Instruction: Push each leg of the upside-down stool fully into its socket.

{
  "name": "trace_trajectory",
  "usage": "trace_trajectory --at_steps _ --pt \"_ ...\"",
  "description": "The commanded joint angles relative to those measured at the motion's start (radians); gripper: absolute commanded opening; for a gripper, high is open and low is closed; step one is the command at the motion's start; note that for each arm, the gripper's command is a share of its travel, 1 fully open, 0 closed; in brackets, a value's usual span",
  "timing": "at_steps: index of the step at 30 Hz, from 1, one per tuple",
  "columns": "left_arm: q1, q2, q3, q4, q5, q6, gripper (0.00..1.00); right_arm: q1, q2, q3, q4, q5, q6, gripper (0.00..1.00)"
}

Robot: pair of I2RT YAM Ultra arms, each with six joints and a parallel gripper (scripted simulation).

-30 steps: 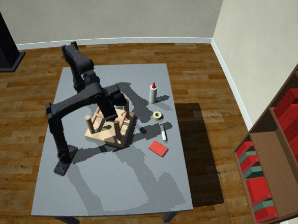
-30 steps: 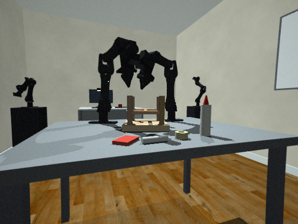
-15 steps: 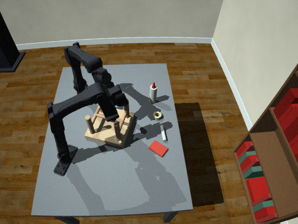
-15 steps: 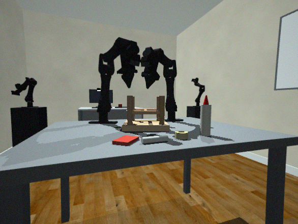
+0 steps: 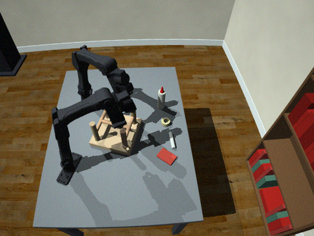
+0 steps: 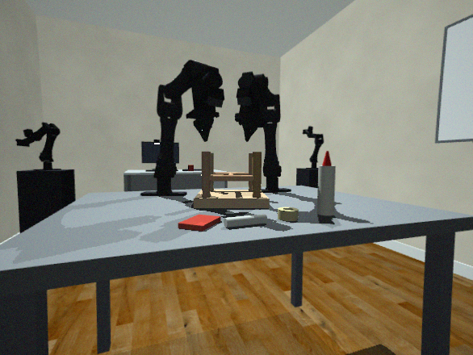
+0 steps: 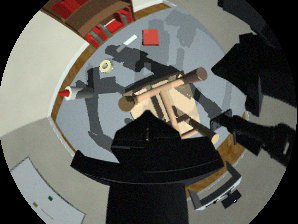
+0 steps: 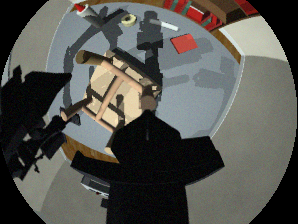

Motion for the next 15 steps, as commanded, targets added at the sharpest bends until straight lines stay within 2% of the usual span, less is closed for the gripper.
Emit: trace_trajectory --at_steps 1,4,7,9,11,15 --pt "0.051 0.034 0.065 -0.041 0.01 -0.002 0.0 -0.005 -0.034 0.043 -0.008 -0.006 -0.007 0.0" --pt "0.092 0.063 0.113 -0.069 0.021 0.008 0.0 -0.011 0.022 0.04 -0.009 -0.008 -0.009 0.0" --pt "0.096 0.066 0.137 -0.076 0.025 0.009 0.0 -0.002 -0.001 0.051 -0.004 -0.004 -0.007 0.0" --pt "0.105 0.083 0.133 -0.063 0.002 0.007 0.0 -0.002 0.005 0.054 0.012 -0.002 -0.006 0.0" --pt "0.119 0.046 0.076 -0.024 -0.002 0.004 0.0 -0.002 0.016 0.039 0.012 -0.002 -0.007 0.0" --pt "0.112 0.035 0.049 -0.003 -0.003 0.003 0.0 -0.002 0.009 0.054 -0.003 -0.002 -0.006 0.0"
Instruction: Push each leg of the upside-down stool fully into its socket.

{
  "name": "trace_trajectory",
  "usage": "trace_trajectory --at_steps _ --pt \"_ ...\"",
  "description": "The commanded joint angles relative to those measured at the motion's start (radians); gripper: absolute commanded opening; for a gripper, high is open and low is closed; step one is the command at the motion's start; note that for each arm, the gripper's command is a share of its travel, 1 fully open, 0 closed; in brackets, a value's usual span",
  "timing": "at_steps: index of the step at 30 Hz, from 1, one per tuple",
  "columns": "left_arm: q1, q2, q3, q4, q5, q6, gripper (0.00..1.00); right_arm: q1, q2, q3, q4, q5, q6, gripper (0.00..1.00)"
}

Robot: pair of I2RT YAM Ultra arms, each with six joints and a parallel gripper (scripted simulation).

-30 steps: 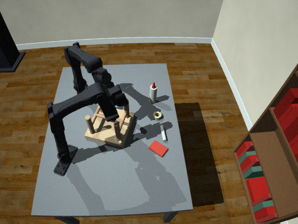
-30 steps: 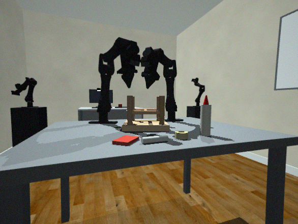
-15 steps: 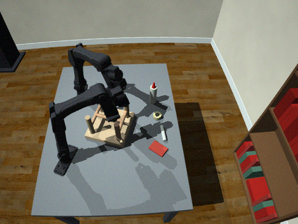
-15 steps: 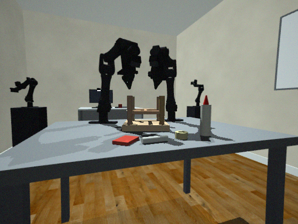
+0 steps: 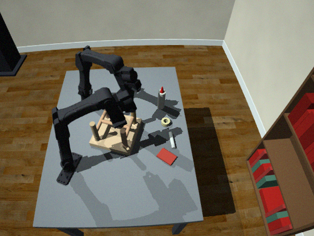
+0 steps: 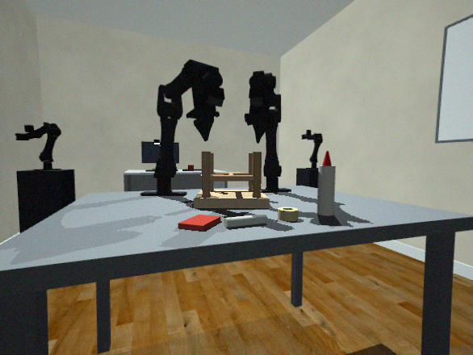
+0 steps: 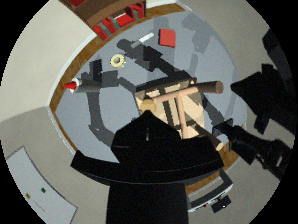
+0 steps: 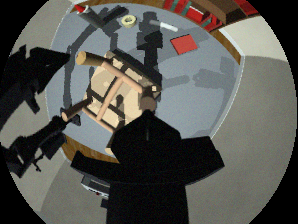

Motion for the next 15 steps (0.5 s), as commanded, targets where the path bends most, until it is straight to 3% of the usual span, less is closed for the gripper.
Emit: trace_trajectory --at_steps 1,15 --pt "0.005 -0.031 -0.017 0.026 -0.008 0.003 0.0 -0.001 0.003 0.041 -0.002 -0.001 -0.006 0.0" --pt "-0.01 -0.057 -0.139 0.121 -0.006 0.002 0.0 -0.001 0.003 0.041 -0.002 -0.001 -0.006 0.0"
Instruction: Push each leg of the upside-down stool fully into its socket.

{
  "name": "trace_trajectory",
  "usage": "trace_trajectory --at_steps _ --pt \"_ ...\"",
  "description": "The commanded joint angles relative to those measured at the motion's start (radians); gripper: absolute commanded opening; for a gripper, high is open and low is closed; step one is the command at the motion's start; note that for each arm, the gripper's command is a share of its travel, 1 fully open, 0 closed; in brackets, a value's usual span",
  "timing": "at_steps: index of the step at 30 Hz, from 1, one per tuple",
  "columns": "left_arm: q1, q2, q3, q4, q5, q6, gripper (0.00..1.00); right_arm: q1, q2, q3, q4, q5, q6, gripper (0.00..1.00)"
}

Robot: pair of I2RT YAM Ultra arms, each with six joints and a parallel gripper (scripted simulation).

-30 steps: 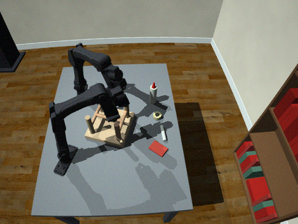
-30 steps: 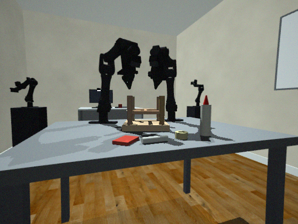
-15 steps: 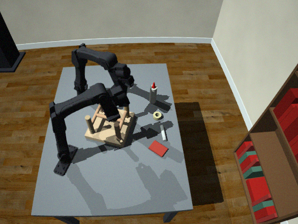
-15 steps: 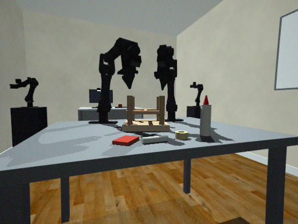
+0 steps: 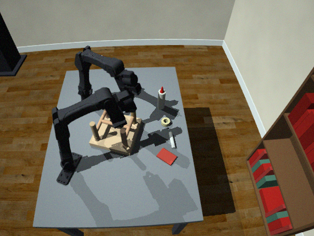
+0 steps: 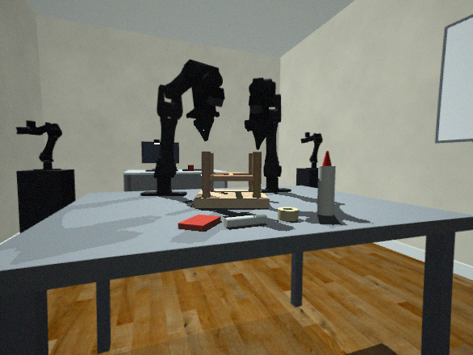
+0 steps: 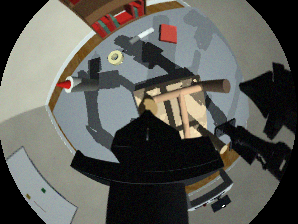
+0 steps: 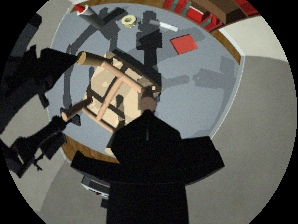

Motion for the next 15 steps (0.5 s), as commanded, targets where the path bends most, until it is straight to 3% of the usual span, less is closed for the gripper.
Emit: trace_trajectory --at_steps 1,7,8,15 --pt "-0.008 -0.037 -0.03 0.05 -0.007 0.001 0.0 -0.001 0.003 0.041 -0.002 -0.001 -0.006 0.0" --pt "-0.011 -0.042 -0.018 0.057 -0.005 0.001 0.0 -0.001 0.003 0.041 -0.002 -0.001 -0.006 0.0" --pt "-0.014 -0.042 -0.027 0.057 -0.004 0.001 0.0 -0.001 -0.032 -0.038 0.018 -0.001 -0.006 0.0" --pt "-0.004 -0.047 -0.027 0.058 -0.004 0.001 0.0 -0.002 -0.046 -0.091 0.064 -0.001 -0.007 0.0"
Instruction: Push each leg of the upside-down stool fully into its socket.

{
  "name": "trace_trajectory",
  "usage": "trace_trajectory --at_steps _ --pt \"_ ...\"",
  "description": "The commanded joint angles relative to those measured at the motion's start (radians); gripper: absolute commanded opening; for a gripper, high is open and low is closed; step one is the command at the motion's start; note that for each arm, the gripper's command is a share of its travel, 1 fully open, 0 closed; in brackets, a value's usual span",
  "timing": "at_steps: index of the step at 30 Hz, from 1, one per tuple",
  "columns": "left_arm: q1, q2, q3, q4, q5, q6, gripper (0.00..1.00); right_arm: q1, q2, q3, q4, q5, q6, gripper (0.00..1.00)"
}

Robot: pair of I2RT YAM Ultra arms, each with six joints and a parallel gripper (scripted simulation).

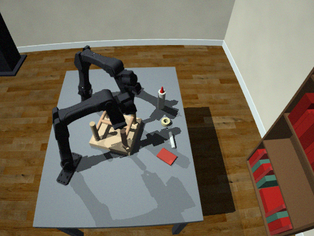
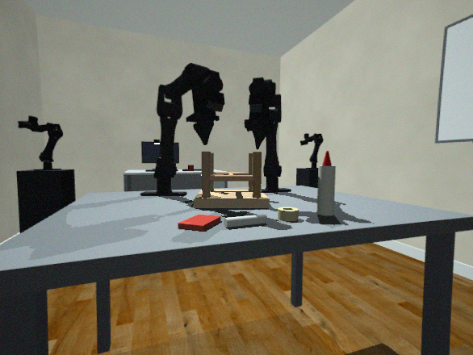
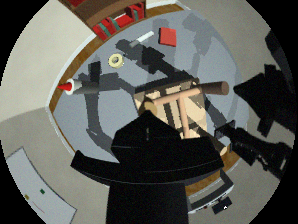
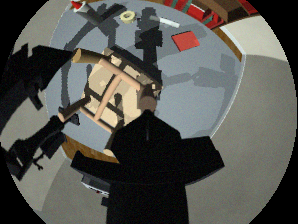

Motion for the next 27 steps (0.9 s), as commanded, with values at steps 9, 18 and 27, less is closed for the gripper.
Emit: trace_trajectory --at_steps 9,18,27 --pt "-0.004 -0.027 -0.003 0.01 -0.004 0.001 0.0 -0.002 -0.049 -0.087 0.083 0.0 -0.007 0.0" --pt "-0.004 -0.027 -0.003 0.01 -0.004 0.001 0.0 -0.003 -0.071 -0.13 0.121 0.0 -0.008 0.0" --pt "0.0 0.02 -0.024 -0.026 0.0 0.0 0.0 0.0 -0.026 -0.139 0.097 0.0 -0.001 0.0"
